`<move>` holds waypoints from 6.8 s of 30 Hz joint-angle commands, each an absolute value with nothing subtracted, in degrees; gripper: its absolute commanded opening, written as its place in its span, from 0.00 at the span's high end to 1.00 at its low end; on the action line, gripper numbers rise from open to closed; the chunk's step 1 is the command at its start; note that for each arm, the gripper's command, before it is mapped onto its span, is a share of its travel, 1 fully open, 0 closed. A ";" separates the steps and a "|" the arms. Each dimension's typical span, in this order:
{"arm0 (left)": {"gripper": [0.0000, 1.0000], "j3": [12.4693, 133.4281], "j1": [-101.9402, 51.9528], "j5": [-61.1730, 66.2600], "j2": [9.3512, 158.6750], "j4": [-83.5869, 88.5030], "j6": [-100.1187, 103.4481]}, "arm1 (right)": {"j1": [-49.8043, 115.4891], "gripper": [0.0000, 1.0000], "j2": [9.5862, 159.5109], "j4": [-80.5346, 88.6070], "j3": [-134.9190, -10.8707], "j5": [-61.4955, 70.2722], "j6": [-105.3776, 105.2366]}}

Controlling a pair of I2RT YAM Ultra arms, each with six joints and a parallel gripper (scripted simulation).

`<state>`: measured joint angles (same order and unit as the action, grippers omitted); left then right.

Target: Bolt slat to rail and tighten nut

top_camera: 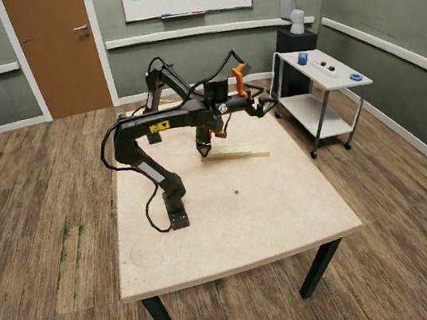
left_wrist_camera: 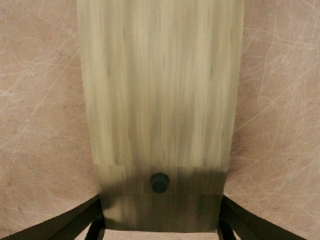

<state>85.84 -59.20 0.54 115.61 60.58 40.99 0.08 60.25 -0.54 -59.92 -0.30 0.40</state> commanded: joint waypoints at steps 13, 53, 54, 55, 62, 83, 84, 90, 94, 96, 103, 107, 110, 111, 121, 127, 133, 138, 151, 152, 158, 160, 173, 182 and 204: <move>0.00 86.09 -59.20 0.54 115.22 60.52 40.99 | 0.00 0.00 59.87 -0.28 -60.29 -0.01 0.00; 0.00 92.44 -59.46 0.00 112.95 68.78 41.26 | 0.00 0.00 59.87 -0.28 -60.29 -0.01 0.00; 0.00 92.44 -59.46 0.00 112.95 68.78 41.26 | 0.00 0.00 59.87 -0.28 -60.29 -0.01 0.00; 0.00 92.35 -59.33 -0.49 112.26 68.20 41.19 | 0.00 0.00 59.87 -0.28 -60.29 -0.01 0.00; 0.00 90.22 -55.16 -1.00 108.52 63.70 38.30 | 0.00 0.00 59.87 -0.28 -60.29 -0.01 0.00; 0.00 81.06 -37.37 -0.65 92.72 43.46 25.80 | 0.00 0.00 59.87 -0.28 -60.29 -0.01 0.00; 0.00 80.56 -36.53 -0.72 91.89 42.48 25.21 | 0.00 0.00 59.87 -0.28 -60.29 -0.01 0.00; 0.00 77.73 -31.38 -0.87 87.06 36.65 21.59 | 0.00 0.00 59.87 -0.28 -60.29 -0.01 0.00; 0.00 75.91 -27.96 -0.85 84.02 32.70 19.18 | 0.00 0.00 59.87 -0.28 -60.29 -0.01 0.00; 0.00 75.91 -27.96 -0.85 84.02 32.70 19.18 | 0.00 0.00 59.87 -0.28 -60.29 -0.01 0.00; 0.00 72.51 -22.12 -0.88 78.71 25.67 15.02 | 0.00 0.00 59.87 -0.28 -60.29 -0.01 0.00; 0.00 70.62 -18.82 -0.95 75.63 21.94 12.69 | 0.00 0.00 59.87 -0.28 -60.29 -0.01 0.00; 0.00 69.23 -16.33 -0.94 73.41 19.08 10.93 | 0.00 0.00 59.87 -0.28 -60.29 -0.01 0.00; 0.00 68.77 -15.51 -0.94 72.67 18.12 10.35 | 0.00 0.00 59.87 -0.28 -60.29 -0.01 0.00; 0.00 64.87 -8.98 -1.02 66.74 10.29 5.65 | 0.00 0.00 59.87 -0.28 -60.29 -0.01 0.00; 0.00 62.04 -4.07 -1.10 62.20 4.66 2.12 | 0.00 0.00 59.87 -0.28 -60.29 -0.01 0.00; 0.00 60.19 -0.69 -0.75 59.57 0.53 -0.12 | 0.00 0.00 59.87 -0.28 -60.29 -0.01 0.00; 0.00 60.18 0.22 -0.22 59.14 -0.76 -0.47 | 0.00 0.00 59.87 -0.28 -60.29 -0.01 0.00; 0.00 60.24 0.30 -0.08 59.28 -0.97 -0.22 | 0.00 0.00 59.87 -0.28 -60.29 -0.01 0.00; 0.00 60.24 0.30 -0.08 59.29 -0.97 -0.22 | 0.00 0.00 59.87 -0.28 -60.29 -0.01 0.00; 0.00 60.30 -0.02 -0.03 59.85 -0.26 -0.01 | 0.00 0.00 59.87 -0.28 -60.29 -0.01 0.00; 0.00 60.30 -0.02 -0.03 59.85 -0.26 -0.01 | 0.00 0.00 59.87 -0.28 -60.29 -0.01 0.00; 0.00 60.30 -0.02 -0.03 59.85 -0.26 -0.01 | -0.40 0.00 61.10 1.93 -60.18 0.28 1.13; 0.00 60.30 -0.02 -0.03 59.85 -0.26 -0.01 | -0.69 0.00 63.12 6.36 -59.96 0.18 3.10; 0.00 60.30 -0.02 -0.03 59.85 -0.26 -0.01 | -1.40 0.00 69.53 19.65 -59.31 0.24 9.02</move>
<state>60.01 -0.45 -0.56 60.60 0.82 0.08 -0.71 68.16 16.40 -59.92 -0.08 7.38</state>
